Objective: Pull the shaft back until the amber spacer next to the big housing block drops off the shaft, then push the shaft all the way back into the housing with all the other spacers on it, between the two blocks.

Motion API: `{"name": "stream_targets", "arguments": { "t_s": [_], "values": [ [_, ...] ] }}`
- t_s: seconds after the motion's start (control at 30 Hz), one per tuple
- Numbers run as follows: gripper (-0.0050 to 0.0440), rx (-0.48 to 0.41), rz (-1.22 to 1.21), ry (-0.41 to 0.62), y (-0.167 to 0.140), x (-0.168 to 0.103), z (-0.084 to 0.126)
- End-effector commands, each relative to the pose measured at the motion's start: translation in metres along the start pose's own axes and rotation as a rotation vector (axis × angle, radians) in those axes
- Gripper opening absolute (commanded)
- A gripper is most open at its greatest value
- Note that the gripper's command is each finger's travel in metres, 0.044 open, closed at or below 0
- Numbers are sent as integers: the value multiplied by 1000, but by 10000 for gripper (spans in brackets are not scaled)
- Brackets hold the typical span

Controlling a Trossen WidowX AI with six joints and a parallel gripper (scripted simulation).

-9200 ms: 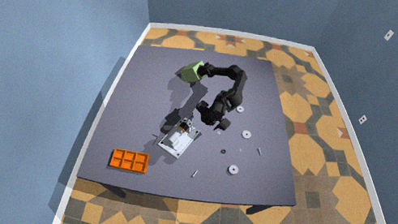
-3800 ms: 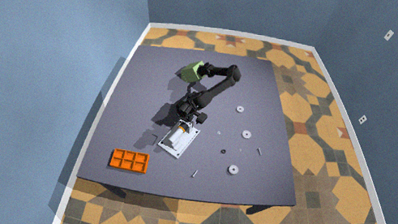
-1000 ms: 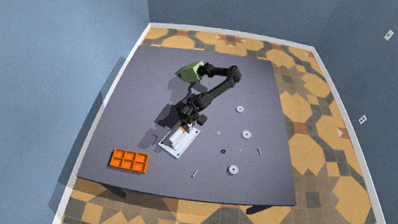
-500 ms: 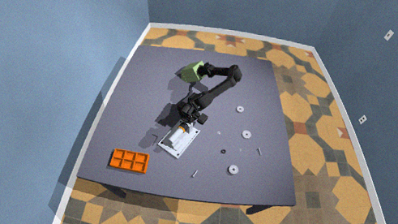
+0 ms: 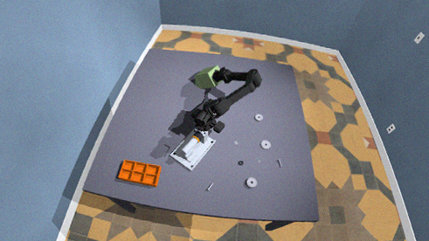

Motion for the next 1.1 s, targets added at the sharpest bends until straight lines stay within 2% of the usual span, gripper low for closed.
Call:
{"name": "stream_targets", "arguments": {
  "t_s": [0.0,1.07],
  "values": [
    [-50,-2,15,-19,6,-2,6],
    [-50,-2,15,-19,6,-6,6]
  ]
}}
Point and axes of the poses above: the point midway between the two fingers, 35 mm back from their tips, its own z axis back along the fingers, its own y axis across the jaws, x = y × z, the point moved 7 cm from there along z, back along the fingers, and after that the axes turned 3 degrees about z, right-handed, at the moved point
